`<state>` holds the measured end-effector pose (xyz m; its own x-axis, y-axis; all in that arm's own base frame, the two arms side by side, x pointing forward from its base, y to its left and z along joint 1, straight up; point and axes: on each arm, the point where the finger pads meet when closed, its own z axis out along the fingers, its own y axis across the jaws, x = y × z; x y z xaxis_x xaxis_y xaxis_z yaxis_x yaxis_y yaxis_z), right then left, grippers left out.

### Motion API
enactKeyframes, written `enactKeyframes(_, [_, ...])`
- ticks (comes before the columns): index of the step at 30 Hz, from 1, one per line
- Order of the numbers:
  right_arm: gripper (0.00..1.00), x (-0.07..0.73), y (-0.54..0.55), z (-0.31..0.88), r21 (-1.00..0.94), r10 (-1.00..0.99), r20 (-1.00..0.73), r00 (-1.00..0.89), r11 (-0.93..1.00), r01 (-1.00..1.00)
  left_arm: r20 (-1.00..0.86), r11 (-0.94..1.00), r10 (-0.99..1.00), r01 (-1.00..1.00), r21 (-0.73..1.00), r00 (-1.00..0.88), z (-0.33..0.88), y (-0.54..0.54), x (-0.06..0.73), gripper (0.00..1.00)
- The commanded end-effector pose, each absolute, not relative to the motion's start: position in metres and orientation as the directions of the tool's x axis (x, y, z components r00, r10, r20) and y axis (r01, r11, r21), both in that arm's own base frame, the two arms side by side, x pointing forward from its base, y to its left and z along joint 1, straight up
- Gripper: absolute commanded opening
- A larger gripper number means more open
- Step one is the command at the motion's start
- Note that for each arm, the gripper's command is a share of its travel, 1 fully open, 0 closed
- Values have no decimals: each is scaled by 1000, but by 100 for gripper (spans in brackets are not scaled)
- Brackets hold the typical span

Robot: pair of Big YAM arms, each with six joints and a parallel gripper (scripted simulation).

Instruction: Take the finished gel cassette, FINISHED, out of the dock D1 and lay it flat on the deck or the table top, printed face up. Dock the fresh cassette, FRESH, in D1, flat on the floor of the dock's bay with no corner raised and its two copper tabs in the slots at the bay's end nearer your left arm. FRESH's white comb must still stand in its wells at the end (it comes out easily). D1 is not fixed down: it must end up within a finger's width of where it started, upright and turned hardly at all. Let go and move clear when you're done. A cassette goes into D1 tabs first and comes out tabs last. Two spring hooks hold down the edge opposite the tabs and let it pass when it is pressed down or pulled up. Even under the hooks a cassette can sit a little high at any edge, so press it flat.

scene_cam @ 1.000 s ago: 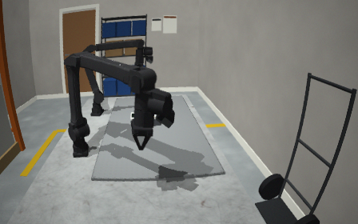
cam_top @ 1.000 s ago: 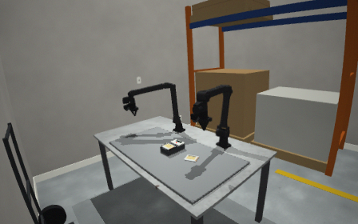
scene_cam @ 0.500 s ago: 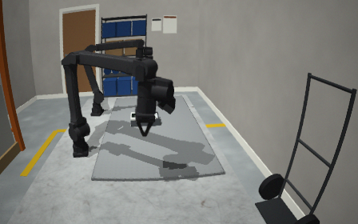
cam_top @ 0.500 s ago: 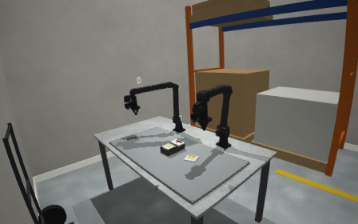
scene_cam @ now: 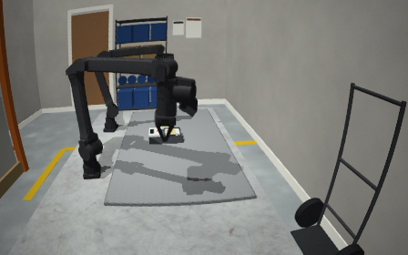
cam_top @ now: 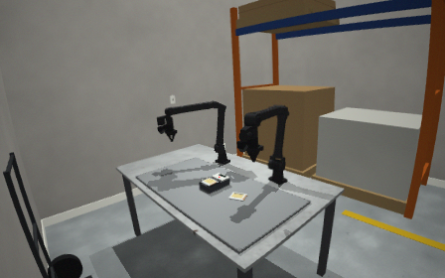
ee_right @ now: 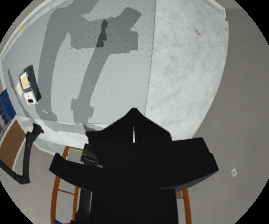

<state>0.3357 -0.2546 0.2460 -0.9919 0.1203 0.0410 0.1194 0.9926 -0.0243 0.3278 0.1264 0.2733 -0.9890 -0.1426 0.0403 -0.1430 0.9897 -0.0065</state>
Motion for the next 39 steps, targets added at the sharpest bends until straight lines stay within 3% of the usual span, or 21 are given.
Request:
enactKeyframes(1, [0,334,-234,262,-16,155,13,-988,988,154,0,992,-129,-129,0,-992,293,125,337,0])
enactKeyframes(30, [0,332,-136,293,0,163,0,-987,987,163,0,992,-129,-129,0,-992,293,125,337,0])
enactKeyframes(39, [0,332,-136,293,0,163,0,-987,987,163,-30,994,95,96,-52,-995,272,104,355,0])
